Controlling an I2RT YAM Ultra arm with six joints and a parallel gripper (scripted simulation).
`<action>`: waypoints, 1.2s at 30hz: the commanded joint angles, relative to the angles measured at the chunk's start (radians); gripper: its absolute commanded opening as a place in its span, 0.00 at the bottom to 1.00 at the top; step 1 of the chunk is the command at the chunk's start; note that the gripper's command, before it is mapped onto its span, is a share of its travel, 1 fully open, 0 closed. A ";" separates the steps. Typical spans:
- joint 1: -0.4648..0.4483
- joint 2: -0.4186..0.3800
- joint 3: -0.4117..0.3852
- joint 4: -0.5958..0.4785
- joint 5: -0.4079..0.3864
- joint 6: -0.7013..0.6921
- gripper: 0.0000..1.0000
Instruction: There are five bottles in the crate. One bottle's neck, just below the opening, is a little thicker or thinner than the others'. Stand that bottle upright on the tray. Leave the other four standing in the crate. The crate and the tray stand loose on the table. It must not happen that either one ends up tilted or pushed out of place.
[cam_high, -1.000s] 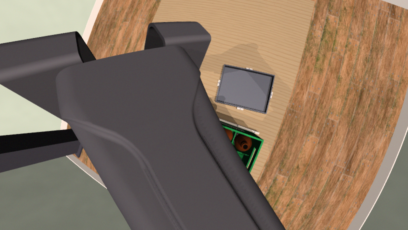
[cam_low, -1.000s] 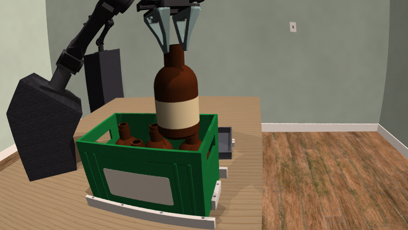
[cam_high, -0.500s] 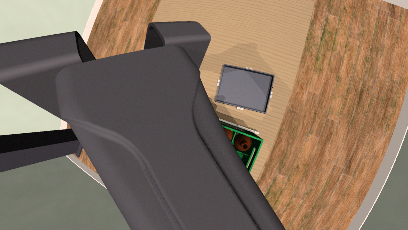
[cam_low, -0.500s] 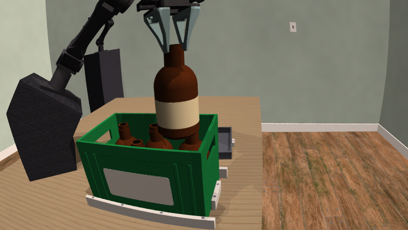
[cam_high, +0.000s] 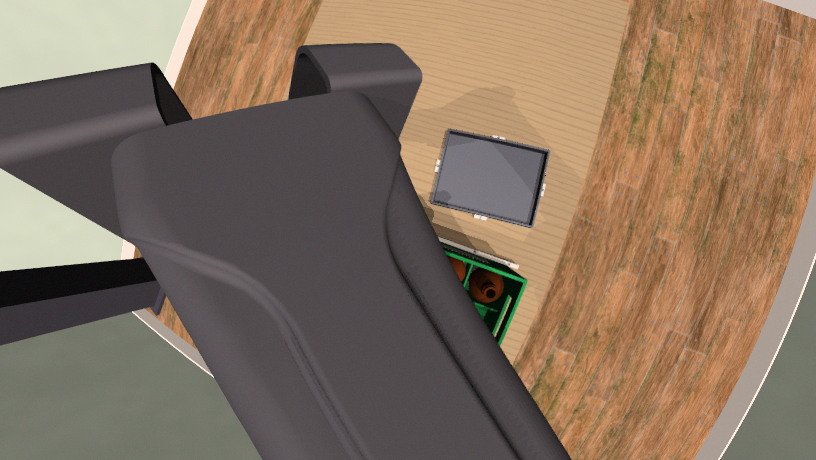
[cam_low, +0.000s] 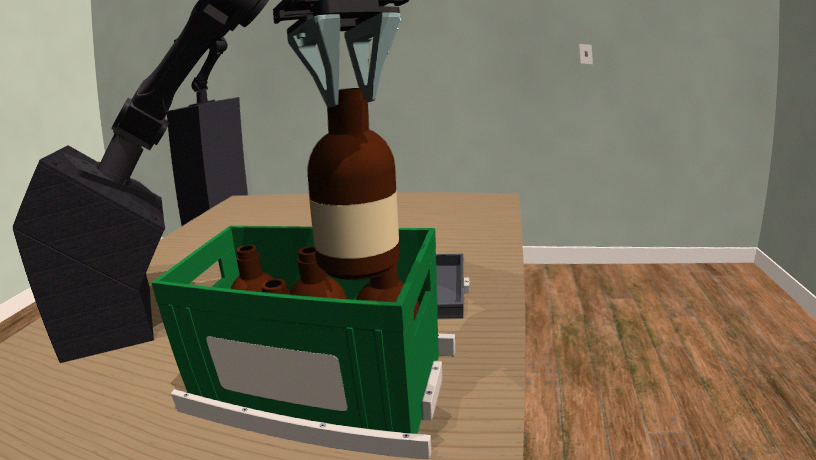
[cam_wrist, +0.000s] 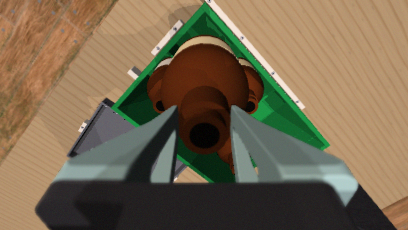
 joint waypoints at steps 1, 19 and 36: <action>-0.044 -0.009 0.035 -0.002 -0.001 -0.007 0.00; -0.043 -0.039 0.025 0.016 0.000 -0.004 0.00; -0.039 -0.052 -0.012 0.029 0.003 0.009 0.00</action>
